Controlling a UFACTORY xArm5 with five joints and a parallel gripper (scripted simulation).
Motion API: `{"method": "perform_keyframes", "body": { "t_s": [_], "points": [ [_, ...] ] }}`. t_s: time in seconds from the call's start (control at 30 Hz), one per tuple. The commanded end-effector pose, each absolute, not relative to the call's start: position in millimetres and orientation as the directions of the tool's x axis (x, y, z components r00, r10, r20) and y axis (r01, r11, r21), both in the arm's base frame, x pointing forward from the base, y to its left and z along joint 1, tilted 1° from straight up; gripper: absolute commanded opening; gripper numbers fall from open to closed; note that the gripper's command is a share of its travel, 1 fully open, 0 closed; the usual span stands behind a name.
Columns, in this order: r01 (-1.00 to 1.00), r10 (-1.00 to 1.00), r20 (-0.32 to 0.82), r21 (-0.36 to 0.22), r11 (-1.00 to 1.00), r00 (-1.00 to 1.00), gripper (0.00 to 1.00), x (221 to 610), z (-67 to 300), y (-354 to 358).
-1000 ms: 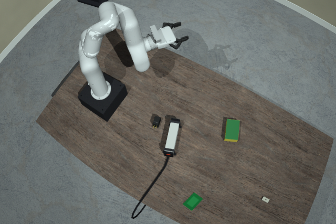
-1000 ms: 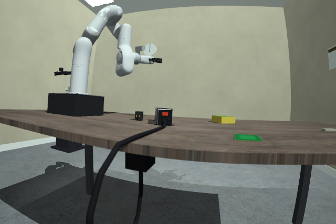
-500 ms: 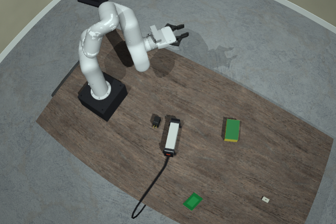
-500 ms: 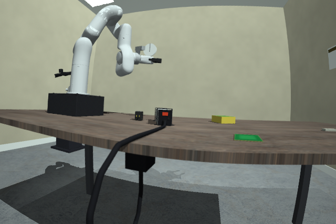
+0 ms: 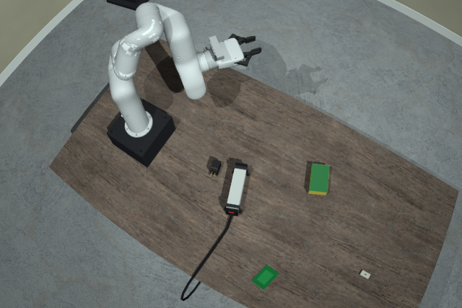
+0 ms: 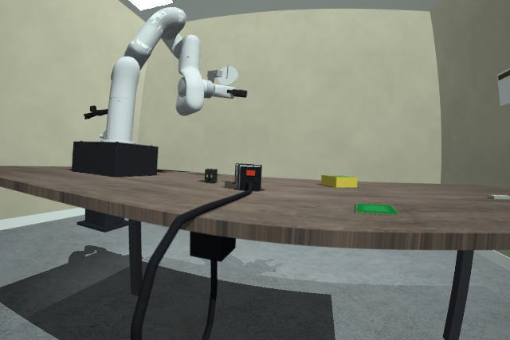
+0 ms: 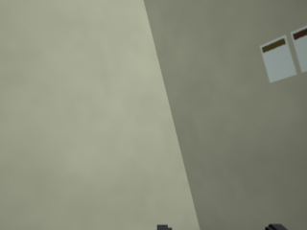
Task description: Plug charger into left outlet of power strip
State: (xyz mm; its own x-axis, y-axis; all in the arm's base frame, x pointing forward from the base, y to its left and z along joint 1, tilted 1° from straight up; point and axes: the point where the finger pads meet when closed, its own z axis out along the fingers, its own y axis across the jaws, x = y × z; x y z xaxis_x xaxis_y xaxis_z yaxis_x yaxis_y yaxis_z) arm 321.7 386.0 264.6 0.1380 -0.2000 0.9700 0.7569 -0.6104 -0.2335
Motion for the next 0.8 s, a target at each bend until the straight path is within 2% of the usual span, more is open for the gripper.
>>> {"method": "perform_keyframes", "body": {
  "t_s": [0.0, 0.3, 0.37, 0.77],
  "points": [
    [0.742, -0.196, 0.967, -0.253, -0.621, 0.165, 0.53, 329, 260, 384],
    [0.675, -0.181, 0.945, -0.323, -0.663, 0.274, 0.53, 353, 239, 375],
    [0.675, -0.181, 0.945, -0.323, -0.663, 0.274, 0.53, 353, 239, 375],
    [0.483, -0.196, 0.852, -0.448, -0.752, 0.486, 0.53, 398, 192, 344]
  ]
}}
